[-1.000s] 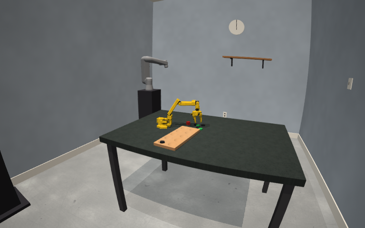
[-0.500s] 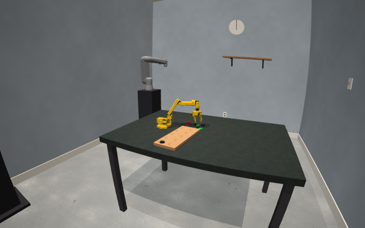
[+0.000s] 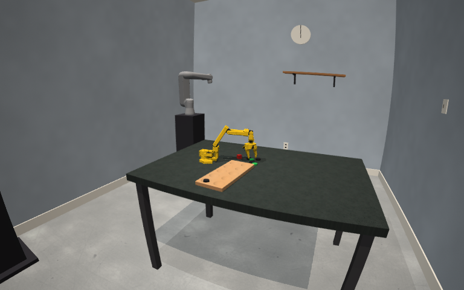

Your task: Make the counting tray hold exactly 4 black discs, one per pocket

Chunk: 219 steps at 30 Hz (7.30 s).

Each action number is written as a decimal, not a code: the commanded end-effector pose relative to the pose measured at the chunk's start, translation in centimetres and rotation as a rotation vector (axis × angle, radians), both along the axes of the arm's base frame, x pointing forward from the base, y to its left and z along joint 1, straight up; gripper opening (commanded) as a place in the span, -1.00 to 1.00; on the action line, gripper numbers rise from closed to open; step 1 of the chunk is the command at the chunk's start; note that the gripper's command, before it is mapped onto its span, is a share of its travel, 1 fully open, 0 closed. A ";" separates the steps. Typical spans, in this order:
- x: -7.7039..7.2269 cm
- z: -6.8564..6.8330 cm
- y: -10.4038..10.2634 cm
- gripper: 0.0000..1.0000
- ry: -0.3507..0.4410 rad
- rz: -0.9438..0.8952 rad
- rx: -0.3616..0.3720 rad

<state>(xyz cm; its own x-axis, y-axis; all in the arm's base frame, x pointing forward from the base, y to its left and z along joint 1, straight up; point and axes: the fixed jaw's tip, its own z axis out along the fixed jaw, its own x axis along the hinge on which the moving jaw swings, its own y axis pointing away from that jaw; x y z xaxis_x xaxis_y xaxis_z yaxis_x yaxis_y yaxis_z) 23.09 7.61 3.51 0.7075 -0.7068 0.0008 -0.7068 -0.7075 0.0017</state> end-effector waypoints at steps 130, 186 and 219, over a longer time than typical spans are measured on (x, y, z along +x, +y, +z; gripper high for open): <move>0.6 -1.2 0.3 -1.00 -0.059 0.005 0.022; 0.7 1.8 0.5 -1.00 -0.055 -0.001 0.021; -0.8 2.6 -3.1 -1.00 -0.056 -0.128 0.018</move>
<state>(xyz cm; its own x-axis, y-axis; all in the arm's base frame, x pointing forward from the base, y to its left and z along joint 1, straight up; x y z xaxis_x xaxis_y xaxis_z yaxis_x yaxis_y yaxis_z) 22.26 5.07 4.97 0.6327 -0.7744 -0.0022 -0.7744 -0.6327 0.0081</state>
